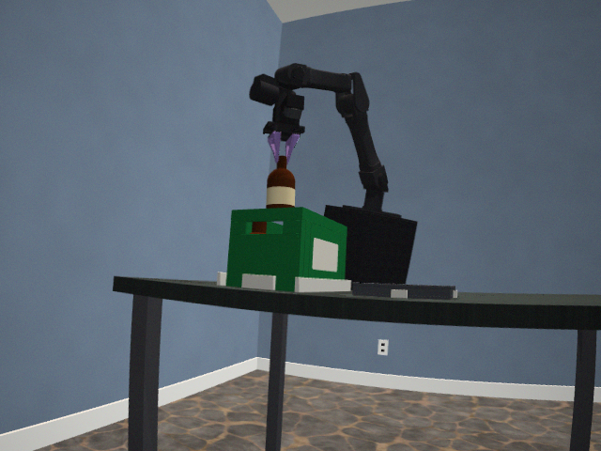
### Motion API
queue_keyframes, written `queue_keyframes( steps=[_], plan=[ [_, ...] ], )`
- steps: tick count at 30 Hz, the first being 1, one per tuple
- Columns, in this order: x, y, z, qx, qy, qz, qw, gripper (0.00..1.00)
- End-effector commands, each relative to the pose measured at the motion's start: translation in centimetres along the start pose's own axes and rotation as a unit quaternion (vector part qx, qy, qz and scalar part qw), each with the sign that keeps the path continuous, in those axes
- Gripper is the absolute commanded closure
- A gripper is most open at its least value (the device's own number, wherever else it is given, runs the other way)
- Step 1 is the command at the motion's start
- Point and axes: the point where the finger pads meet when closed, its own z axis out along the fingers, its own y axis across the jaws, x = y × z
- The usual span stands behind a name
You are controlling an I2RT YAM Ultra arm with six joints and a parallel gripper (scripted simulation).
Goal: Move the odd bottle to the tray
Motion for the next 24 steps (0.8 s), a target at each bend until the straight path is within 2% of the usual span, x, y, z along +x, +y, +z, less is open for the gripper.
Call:
queue_keyframes(
  steps=[1,24],
  plan=[
    [-0.34,-0.65,-3.26,0.032,-0.017,-0.001,0.999,1.00],
    [-1.08,-0.05,-3.16,0.031,-0.017,-0.001,0.999,1.00]
  ],
)
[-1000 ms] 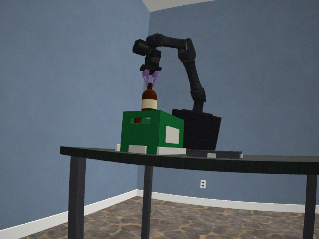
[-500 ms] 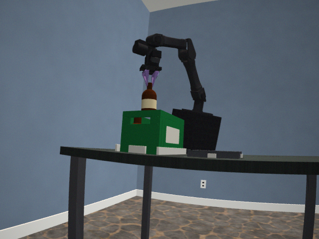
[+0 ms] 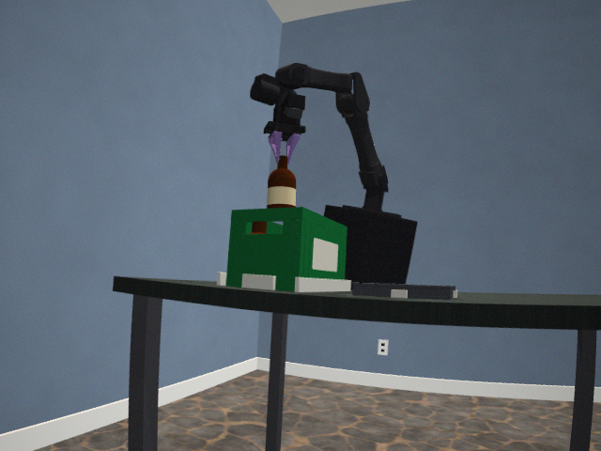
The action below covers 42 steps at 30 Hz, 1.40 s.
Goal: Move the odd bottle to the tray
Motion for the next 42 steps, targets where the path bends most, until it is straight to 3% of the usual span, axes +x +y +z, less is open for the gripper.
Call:
queue_keyframes(
  steps=[1,9,13,19,22,38,39,42],
  plan=[
    [-0.8,-0.2,-3.2,0.031,-0.017,0.000,0.999,1.00],
    [-1.3,0.2,-3.1,0.030,-0.017,-0.004,0.999,1.00],
    [-0.7,1.1,-2.1,0.012,-0.009,0.004,1.000,1.00],
    [-1.6,1.0,-2.3,0.025,-0.015,-0.003,1.000,1.00],
    [-1.0,0.9,-2.2,0.023,-0.014,0.006,1.000,1.00],
    [-2.9,2.7,-1.9,0.022,-0.013,-0.004,1.000,1.00],
    [-3.0,1.8,-3.0,0.040,-0.021,-0.001,0.999,1.00],
    [-3.3,3.2,-1.9,0.022,-0.013,-0.004,1.000,1.00]
  ],
)
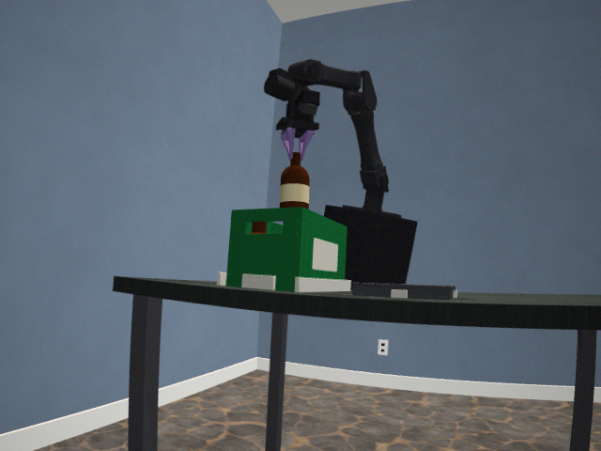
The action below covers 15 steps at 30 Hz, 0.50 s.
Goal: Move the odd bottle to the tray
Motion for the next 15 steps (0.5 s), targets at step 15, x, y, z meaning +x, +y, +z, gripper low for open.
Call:
queue_keyframes(
  steps=[15],
  plan=[
    [-2.2,2.0,-1.8,0.026,-0.015,0.004,1.000,1.00]
  ],
)
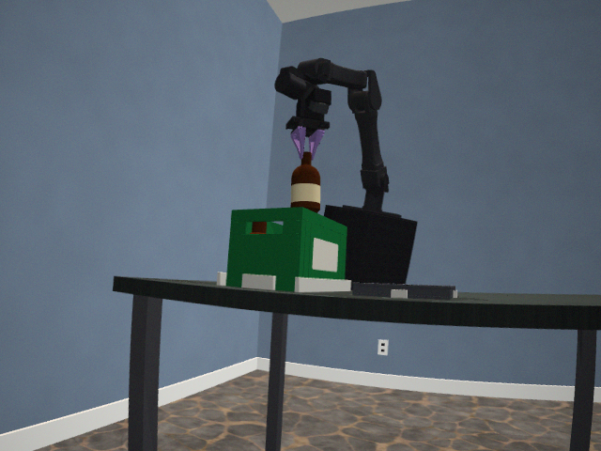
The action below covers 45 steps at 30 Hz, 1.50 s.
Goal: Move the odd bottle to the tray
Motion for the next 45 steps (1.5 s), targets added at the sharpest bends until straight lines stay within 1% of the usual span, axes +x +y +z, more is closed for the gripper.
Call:
queue_keyframes(
  steps=[1,7,9,12,15,16,17,18,22,24,26,29,30,32,33,34,36,40,41,42,45],
  plan=[
    [-0.7,0.3,-1.5,0.024,-0.013,0.003,1.000,1.00],
    [-1.7,1.4,-1.5,0.022,-0.016,0.003,1.000,1.00],
    [-2.1,1.6,-1.6,0.026,-0.017,0.002,1.000,1.00],
    [-2.4,2.2,-1.5,0.023,-0.015,0.003,1.000,1.00],
    [-2.6,2.3,-1.6,0.026,-0.016,0.002,1.000,1.00],
    [-2.4,1.7,-2.2,0.034,-0.020,0.010,0.999,1.00],
    [-2.6,2.5,-1.6,0.026,-0.014,0.006,1.000,1.00],
    [-3.0,2.9,-1.4,0.024,-0.013,0.003,1.000,1.00],
    [-3.6,3.8,-1.4,0.020,-0.015,0.003,1.000,1.00],
    [-4.2,3.8,-1.8,0.028,-0.020,0.001,0.999,1.00],
    [-4.3,4.4,-1.4,0.023,-0.015,0.003,1.000,1.00],
    [-4.6,5.0,-1.4,0.021,-0.012,0.003,1.000,1.00],
    [-4.9,5.1,-1.6,0.024,-0.015,0.003,1.000,1.00],
    [-4.9,5.1,-1.6,0.024,-0.015,0.003,1.000,1.00],
    [-4.9,4.5,-2.1,0.032,-0.020,0.010,0.999,1.00],
    [-5.2,5.2,-1.8,0.027,-0.016,0.004,1.000,1.00],
    [-5.5,5.9,-1.4,0.022,-0.013,0.003,1.000,1.00],
    [-6.1,6.8,-1.4,0.019,-0.014,0.003,1.000,1.00],
    [-6.6,6.7,-1.9,0.025,-0.019,0.002,1.000,1.00],
    [-6.8,6.8,-1.9,0.027,-0.020,0.001,0.999,1.00],
    [-7.1,7.4,-1.7,0.025,-0.016,0.002,1.000,1.00]
  ],
)
